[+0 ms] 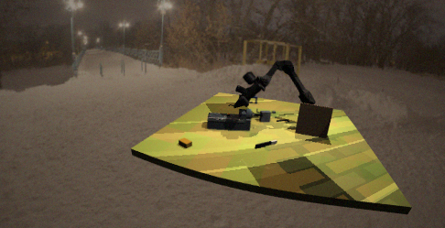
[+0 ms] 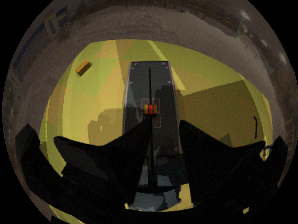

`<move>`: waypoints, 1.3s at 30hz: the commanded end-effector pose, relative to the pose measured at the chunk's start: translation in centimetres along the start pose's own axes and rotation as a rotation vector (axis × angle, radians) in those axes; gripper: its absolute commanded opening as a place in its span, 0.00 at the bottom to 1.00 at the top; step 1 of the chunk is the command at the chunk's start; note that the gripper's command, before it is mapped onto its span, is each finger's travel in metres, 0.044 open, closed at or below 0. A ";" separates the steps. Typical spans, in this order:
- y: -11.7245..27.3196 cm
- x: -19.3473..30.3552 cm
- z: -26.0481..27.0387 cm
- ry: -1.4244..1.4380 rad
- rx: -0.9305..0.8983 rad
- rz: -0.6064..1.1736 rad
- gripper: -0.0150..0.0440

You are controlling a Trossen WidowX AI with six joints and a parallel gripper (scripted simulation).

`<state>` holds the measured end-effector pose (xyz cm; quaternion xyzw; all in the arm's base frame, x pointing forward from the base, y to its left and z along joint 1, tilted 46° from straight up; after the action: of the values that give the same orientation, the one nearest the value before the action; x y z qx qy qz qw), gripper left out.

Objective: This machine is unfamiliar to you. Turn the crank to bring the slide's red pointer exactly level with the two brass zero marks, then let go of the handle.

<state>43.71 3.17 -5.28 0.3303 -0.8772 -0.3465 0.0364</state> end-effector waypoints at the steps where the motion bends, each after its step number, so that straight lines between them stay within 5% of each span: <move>1: 0.0 0.0 0.0 0.000 0.001 0.000 0.65; 10: 0.0 0.0 0.0 0.000 0.001 0.000 1.00; 27: 0.0 0.0 0.0 0.000 0.001 0.000 0.25; 39: 0.0 0.0 0.0 0.000 0.000 0.000 0.25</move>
<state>43.71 3.16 -5.28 0.3303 -0.8773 -0.3464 0.0364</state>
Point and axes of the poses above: the point midway between the two fingers, 35 mm back from their tips, its own y axis back along the fingers, its own z axis across the jaws, x = y × z, the point moved 4 cm from there along y, back along the fingers, and after that the axes turned 15 degrees about y, right-handed, at the moved point
